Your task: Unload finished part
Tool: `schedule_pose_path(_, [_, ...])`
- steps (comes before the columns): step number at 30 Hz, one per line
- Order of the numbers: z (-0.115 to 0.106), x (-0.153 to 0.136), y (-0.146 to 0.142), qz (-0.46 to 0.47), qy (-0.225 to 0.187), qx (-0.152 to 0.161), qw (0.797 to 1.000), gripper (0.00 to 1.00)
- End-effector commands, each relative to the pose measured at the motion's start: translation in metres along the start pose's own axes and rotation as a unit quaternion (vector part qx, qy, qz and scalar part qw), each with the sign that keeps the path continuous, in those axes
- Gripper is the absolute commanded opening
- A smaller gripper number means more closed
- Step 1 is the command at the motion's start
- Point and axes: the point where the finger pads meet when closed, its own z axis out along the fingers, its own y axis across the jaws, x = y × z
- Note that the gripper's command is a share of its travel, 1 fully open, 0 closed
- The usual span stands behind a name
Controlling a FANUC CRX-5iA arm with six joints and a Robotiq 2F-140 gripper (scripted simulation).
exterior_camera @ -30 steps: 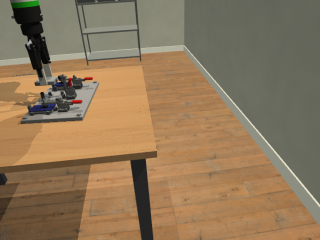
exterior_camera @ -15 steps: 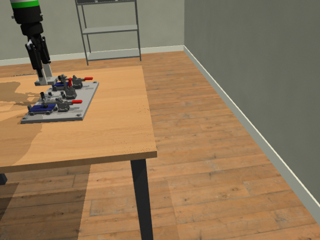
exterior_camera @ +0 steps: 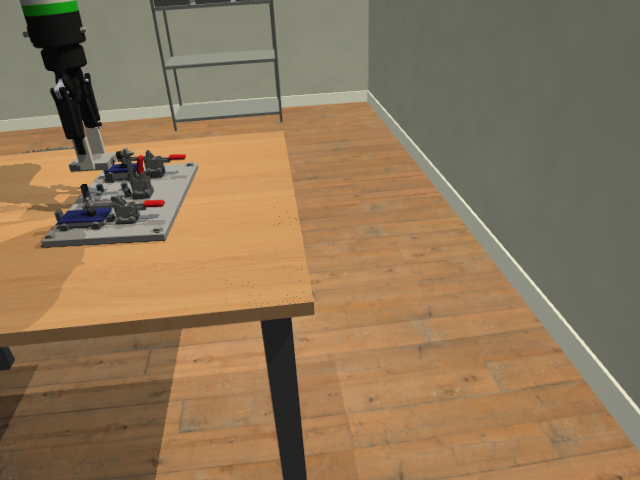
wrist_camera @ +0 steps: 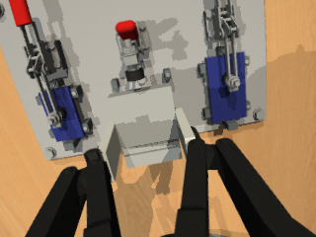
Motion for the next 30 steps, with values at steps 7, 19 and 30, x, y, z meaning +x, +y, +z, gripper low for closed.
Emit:
schedule_pose_path(7, [0.0,0.0,0.0,0.0,0.0,0.0,1.0,0.0])
schedule_pose_path(19, [0.0,0.0,-0.006,0.0,0.0,0.0,1.0,0.0])
schedule_pose_path(30, [0.0,0.0,-0.021,0.0,0.0,0.0,1.0,0.0])
